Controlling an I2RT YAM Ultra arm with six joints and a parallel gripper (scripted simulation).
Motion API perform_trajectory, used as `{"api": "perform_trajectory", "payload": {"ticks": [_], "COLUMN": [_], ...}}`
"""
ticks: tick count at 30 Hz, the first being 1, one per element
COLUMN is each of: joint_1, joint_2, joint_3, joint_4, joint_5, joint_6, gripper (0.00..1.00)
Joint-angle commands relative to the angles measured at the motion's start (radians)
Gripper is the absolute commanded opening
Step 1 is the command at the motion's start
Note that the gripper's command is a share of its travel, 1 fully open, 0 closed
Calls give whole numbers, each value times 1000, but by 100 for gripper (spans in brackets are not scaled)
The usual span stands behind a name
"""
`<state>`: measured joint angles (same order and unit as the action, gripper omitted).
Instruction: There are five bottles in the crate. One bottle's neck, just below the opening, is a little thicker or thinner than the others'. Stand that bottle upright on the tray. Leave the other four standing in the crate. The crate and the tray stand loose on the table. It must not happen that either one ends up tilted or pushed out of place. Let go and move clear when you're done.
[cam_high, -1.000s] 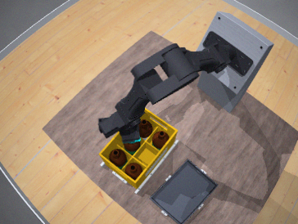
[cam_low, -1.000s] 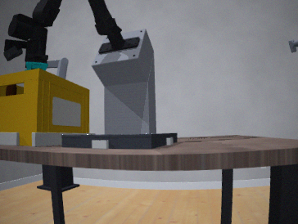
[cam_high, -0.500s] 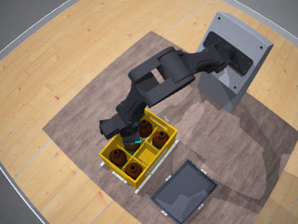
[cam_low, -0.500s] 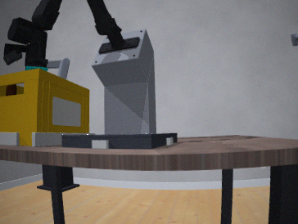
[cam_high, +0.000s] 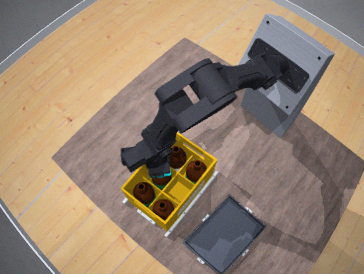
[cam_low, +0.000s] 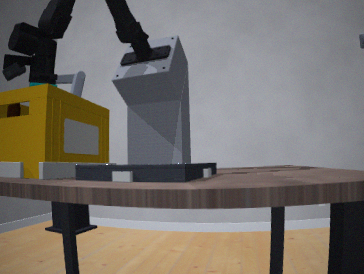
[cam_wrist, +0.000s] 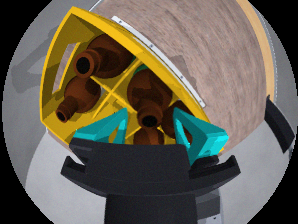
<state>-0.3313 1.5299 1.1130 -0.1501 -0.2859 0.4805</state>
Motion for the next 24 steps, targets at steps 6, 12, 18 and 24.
{"api": "perform_trajectory", "payload": {"ticks": [6,12,18,24], "joint_1": [5,5,5,5], "joint_2": [0,-7,-7,-7], "joint_3": [26,25,25,25], "joint_4": [20,20,20,20], "joint_5": [7,7,7,7], "joint_6": [8,7,7,7], "gripper": [61,61,61,61]}}
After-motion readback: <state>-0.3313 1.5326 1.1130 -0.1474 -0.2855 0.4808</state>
